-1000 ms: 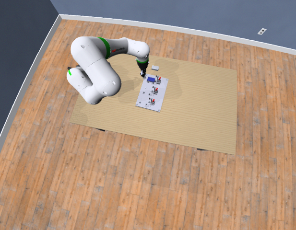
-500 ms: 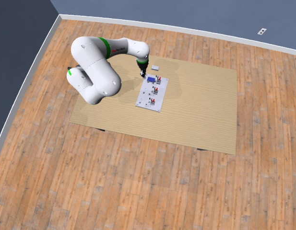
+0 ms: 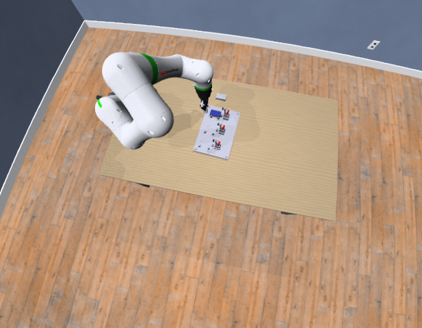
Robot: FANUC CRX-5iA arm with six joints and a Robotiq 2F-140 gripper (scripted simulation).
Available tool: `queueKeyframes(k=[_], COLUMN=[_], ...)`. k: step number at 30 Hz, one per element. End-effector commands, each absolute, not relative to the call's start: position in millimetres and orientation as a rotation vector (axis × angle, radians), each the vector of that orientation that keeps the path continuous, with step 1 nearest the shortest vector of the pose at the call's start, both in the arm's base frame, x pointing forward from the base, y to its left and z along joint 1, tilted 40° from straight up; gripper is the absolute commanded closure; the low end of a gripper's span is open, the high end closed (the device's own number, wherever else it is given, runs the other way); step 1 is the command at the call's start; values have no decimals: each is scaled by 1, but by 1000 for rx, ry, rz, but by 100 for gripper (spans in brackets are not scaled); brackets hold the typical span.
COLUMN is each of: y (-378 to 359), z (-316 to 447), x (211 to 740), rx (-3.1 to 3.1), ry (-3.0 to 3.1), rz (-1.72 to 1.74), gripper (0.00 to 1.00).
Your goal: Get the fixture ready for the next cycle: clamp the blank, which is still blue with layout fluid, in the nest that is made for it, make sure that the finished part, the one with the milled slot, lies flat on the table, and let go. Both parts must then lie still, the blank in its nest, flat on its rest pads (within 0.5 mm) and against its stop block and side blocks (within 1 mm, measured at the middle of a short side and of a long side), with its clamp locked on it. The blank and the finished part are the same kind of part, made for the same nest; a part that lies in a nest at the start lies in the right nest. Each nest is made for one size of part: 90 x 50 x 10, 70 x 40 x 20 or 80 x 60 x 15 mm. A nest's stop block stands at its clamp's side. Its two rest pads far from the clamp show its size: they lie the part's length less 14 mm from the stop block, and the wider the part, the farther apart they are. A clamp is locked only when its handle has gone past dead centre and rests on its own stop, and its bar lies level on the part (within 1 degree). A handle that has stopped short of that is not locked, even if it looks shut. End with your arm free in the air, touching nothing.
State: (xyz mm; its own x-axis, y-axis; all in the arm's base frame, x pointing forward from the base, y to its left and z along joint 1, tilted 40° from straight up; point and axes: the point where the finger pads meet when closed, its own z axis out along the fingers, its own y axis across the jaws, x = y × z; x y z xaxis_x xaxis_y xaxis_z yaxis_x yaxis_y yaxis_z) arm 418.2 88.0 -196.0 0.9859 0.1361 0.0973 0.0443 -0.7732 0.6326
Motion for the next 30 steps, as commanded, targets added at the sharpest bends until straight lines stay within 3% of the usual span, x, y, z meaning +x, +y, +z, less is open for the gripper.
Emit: queueKeyframes(k=[1,30], y=[88,89], z=[-196,-195], x=[418,425], rx=[2453,2453], ry=[126,126], rz=[180,180], gripper=[100,100])
